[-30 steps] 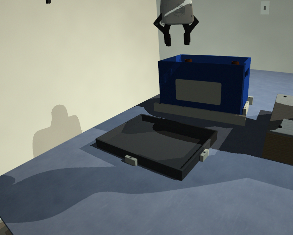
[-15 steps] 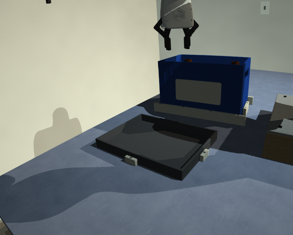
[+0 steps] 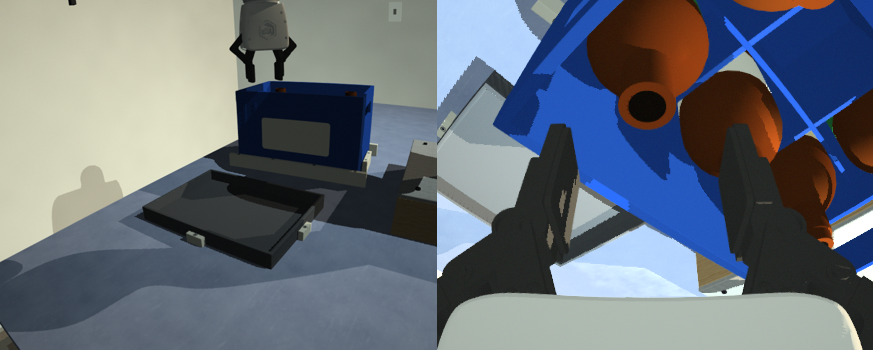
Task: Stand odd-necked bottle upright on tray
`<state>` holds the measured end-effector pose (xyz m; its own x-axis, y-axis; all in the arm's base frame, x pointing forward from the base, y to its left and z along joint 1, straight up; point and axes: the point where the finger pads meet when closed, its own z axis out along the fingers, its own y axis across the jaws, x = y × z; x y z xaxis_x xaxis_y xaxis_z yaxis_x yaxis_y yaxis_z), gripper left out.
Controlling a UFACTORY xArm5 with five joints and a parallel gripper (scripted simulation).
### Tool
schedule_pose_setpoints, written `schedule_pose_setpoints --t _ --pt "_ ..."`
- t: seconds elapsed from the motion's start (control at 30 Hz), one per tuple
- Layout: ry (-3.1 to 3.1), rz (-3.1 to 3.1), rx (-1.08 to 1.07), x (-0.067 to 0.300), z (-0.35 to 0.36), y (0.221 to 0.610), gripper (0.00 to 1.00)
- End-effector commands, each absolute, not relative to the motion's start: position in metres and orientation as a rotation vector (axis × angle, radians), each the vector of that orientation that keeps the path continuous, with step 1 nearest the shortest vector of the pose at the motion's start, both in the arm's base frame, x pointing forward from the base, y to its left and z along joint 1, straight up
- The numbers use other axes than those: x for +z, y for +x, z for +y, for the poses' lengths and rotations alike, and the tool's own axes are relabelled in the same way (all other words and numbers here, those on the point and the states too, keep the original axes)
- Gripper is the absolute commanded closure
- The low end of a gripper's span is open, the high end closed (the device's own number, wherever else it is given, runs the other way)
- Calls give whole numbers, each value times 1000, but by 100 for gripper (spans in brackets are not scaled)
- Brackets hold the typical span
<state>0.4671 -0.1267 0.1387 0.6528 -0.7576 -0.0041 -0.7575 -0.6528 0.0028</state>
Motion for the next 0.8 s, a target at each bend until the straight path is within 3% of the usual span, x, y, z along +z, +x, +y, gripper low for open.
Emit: schedule_pose_setpoints --t 0.0,0.77 --pt "2856 -1309 -2 137 -127 468 35" --pt "2856 -1309 -2 130 -127 468 35"
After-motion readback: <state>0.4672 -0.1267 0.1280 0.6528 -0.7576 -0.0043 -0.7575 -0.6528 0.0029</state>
